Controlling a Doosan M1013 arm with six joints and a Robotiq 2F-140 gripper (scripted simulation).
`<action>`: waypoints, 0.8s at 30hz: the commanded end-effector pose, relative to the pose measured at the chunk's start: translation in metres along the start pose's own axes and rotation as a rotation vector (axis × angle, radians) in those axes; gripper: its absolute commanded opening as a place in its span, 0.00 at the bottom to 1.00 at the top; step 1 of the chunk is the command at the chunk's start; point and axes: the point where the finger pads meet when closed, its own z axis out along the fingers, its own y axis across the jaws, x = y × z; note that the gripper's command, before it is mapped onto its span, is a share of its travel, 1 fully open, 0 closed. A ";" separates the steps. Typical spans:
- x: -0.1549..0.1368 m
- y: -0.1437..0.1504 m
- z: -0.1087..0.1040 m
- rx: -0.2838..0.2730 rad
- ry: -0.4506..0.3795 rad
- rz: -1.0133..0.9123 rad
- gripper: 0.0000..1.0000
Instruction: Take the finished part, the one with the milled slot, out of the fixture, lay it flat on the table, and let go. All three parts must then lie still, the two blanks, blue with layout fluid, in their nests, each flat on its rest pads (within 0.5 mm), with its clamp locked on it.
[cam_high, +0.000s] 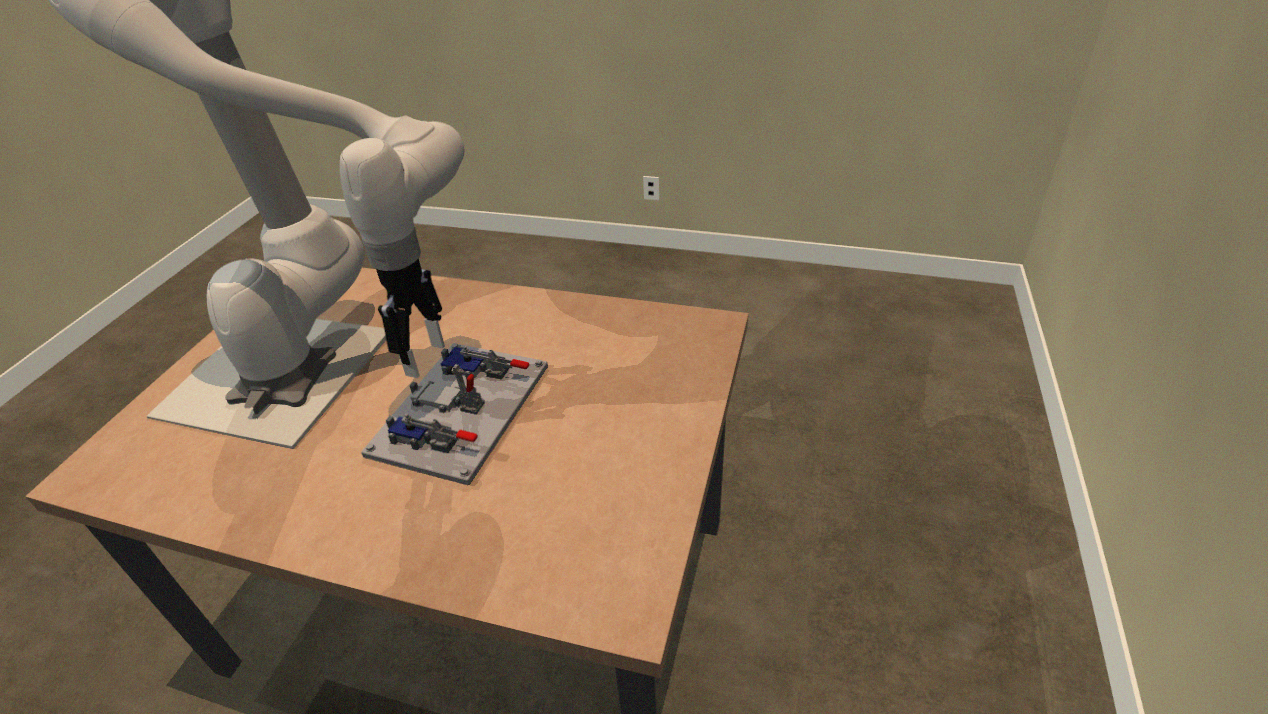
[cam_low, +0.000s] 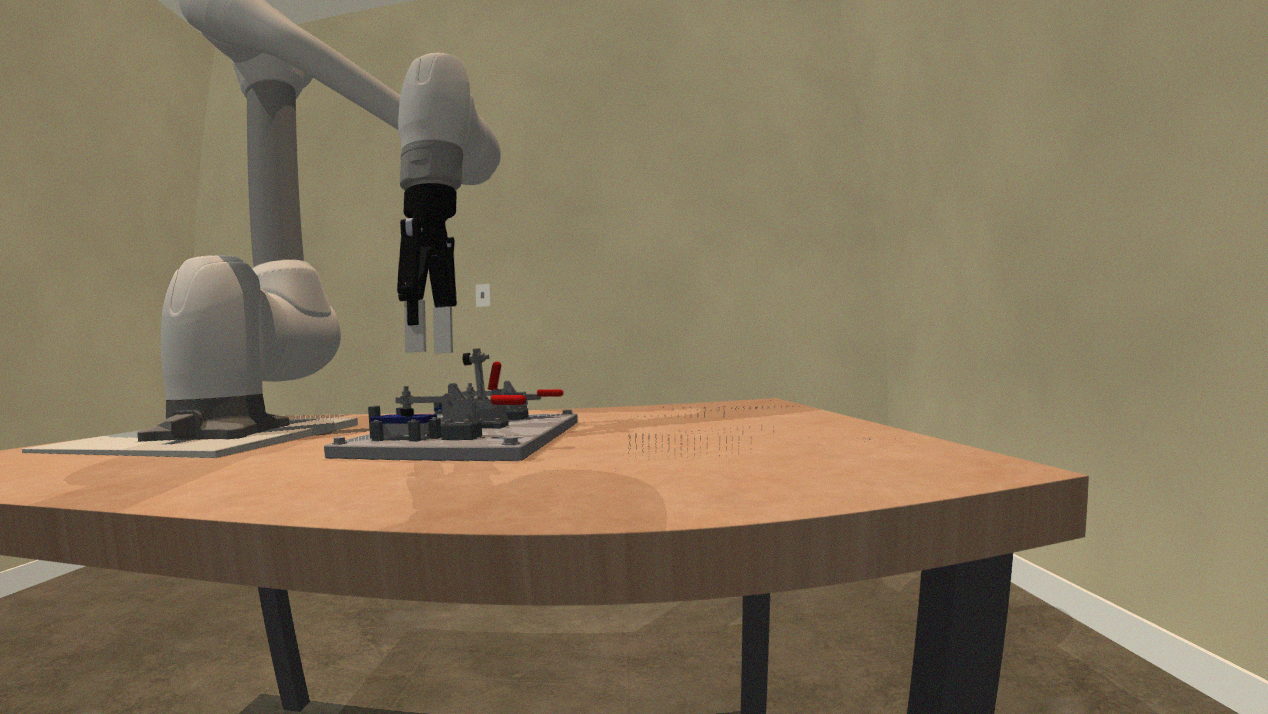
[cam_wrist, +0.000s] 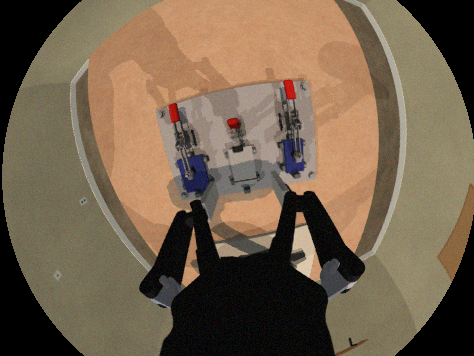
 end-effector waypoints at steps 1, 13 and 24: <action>0.000 0.000 0.003 0.000 0.000 0.000 0.58; 0.000 0.000 0.030 0.000 0.000 0.000 0.58; 0.000 0.000 0.052 0.000 0.000 0.000 0.58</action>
